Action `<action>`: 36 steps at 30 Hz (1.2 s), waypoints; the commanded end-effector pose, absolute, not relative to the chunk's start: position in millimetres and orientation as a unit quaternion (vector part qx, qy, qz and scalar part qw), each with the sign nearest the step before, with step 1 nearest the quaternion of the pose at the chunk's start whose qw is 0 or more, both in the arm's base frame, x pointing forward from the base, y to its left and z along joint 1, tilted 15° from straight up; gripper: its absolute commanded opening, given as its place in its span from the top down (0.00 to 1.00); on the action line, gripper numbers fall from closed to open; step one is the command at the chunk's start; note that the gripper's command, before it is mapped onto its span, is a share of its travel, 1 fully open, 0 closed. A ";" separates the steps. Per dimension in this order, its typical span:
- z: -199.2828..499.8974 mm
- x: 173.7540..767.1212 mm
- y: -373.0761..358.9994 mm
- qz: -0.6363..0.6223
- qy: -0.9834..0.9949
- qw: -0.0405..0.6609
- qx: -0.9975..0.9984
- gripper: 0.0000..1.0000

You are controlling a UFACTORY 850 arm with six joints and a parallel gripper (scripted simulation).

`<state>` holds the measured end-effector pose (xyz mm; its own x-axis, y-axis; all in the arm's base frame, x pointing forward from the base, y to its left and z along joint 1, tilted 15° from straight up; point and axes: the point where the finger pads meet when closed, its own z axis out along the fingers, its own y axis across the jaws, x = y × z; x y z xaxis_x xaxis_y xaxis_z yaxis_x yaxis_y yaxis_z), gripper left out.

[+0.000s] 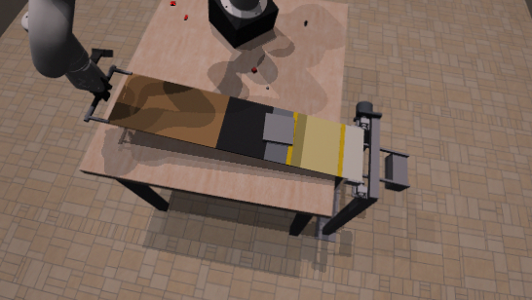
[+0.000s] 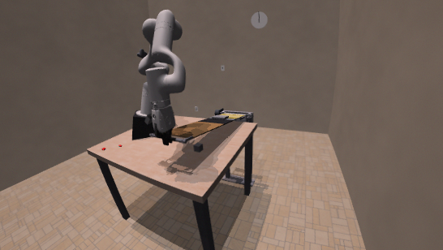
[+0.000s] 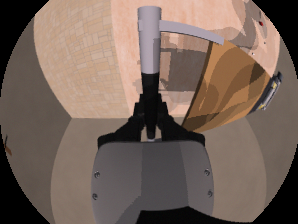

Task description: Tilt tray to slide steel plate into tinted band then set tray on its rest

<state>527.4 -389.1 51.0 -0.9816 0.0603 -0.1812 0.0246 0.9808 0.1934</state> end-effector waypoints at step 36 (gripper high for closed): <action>18.5 533.7 -388.5 0.094 0.991 0.094 0.022 1.00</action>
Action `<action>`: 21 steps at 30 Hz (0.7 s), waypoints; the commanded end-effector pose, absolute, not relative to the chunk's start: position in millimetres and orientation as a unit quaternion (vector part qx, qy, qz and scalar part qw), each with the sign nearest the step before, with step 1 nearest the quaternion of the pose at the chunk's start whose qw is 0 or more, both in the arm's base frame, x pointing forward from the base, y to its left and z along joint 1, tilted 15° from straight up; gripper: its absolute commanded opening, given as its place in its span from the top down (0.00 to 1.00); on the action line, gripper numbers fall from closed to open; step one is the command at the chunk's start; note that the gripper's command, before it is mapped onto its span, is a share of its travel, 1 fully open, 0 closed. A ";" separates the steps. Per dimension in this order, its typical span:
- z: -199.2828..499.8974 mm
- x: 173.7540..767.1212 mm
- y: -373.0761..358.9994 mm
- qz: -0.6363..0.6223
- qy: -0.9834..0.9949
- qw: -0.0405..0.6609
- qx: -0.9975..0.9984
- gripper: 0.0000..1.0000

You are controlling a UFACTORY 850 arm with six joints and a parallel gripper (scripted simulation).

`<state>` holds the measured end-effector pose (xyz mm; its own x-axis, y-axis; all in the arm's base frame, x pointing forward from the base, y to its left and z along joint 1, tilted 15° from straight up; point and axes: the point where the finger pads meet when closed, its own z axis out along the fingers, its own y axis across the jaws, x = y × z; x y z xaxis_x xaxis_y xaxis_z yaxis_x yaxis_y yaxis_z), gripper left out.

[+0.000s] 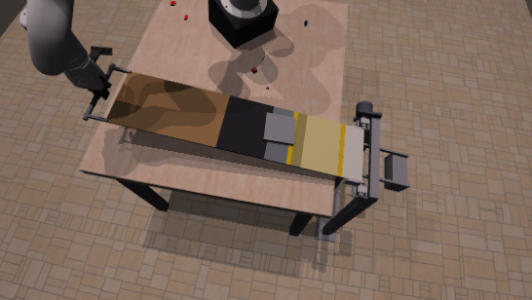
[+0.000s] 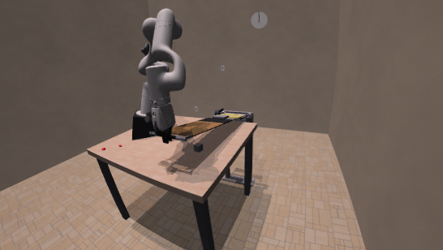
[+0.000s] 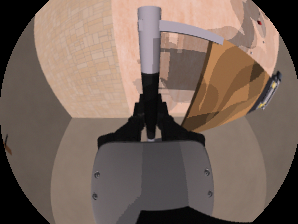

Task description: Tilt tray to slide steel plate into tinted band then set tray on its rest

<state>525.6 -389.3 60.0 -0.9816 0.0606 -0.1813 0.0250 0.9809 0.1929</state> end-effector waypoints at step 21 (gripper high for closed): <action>13.4 534.7 -388.2 0.094 0.991 0.094 0.022 1.00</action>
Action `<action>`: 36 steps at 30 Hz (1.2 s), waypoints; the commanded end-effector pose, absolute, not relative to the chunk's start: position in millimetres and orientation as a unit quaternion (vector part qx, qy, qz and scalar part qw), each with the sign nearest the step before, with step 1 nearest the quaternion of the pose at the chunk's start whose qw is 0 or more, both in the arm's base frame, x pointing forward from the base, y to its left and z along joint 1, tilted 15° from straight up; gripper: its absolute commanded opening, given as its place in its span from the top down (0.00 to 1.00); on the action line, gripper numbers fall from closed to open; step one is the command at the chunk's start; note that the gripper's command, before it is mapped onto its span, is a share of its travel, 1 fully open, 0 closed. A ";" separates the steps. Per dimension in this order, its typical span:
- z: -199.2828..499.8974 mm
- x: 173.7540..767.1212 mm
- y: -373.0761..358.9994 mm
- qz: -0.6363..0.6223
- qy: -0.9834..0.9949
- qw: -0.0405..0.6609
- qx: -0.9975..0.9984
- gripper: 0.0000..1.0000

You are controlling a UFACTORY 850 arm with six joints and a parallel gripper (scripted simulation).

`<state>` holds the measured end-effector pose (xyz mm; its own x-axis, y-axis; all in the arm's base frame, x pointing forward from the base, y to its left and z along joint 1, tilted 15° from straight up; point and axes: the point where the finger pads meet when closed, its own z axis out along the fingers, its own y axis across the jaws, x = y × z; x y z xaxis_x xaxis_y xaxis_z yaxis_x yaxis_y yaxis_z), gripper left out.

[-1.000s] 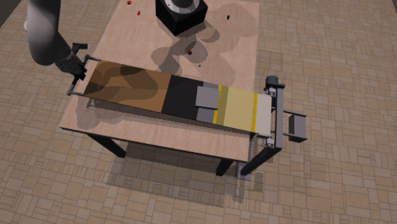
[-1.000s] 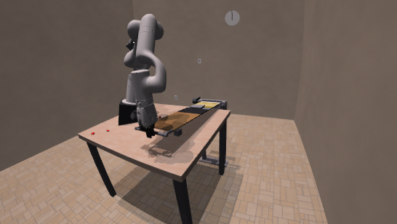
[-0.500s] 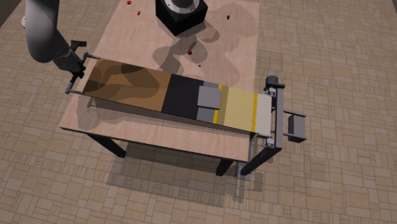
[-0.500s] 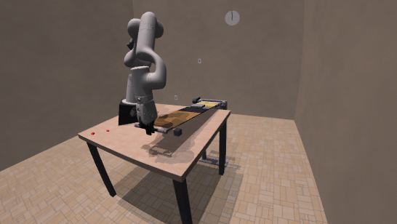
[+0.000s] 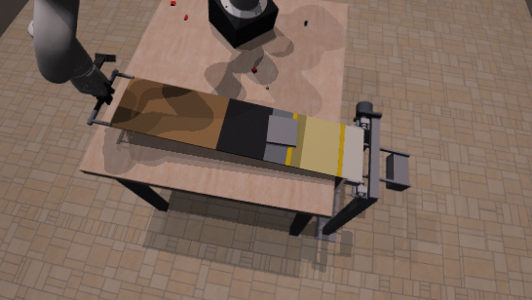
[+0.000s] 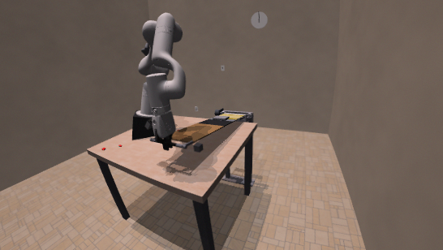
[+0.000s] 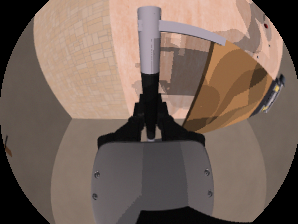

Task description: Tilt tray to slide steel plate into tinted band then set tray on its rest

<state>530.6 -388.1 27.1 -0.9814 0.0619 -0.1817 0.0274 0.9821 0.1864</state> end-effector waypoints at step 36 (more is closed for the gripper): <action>12.9 534.8 -388.1 0.094 0.991 0.094 0.022 1.00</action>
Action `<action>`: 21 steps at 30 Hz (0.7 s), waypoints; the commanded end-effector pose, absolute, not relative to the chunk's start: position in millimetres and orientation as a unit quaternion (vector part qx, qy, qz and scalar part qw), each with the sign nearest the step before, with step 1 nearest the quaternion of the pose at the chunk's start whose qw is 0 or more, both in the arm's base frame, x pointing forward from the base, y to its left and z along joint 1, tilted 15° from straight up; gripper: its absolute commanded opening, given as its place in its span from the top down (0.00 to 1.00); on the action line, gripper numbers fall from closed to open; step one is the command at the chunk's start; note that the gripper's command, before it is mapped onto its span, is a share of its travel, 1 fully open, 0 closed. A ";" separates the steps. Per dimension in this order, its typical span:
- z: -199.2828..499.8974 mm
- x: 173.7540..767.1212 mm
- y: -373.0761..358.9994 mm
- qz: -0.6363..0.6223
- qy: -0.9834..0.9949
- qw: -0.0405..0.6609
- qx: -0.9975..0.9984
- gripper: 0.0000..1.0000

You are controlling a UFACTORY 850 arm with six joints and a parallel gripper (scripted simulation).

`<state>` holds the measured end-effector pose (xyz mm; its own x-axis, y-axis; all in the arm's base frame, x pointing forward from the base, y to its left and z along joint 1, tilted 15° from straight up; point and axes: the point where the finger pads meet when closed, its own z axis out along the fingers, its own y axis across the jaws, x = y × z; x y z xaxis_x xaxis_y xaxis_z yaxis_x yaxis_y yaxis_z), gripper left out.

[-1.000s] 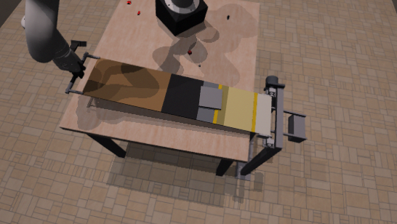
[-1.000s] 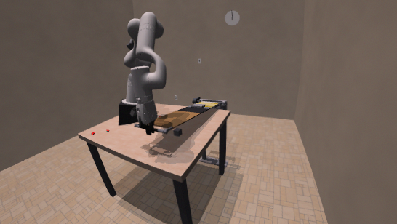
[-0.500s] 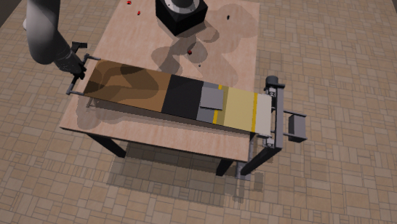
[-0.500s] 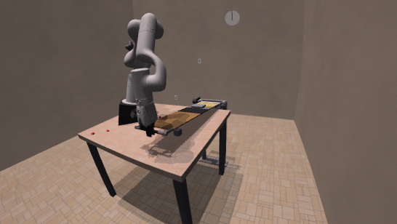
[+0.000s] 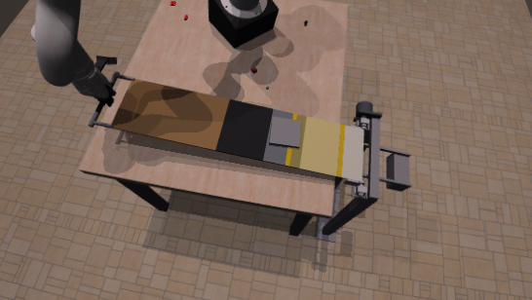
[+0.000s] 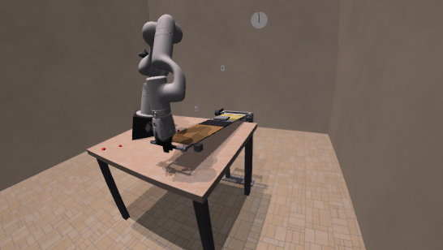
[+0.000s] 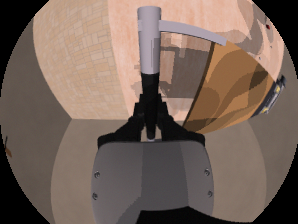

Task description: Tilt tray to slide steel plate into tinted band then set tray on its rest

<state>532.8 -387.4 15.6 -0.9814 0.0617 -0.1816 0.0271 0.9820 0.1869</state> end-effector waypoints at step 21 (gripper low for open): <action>77.5 522.6 -390.1 0.094 0.991 0.094 0.022 1.00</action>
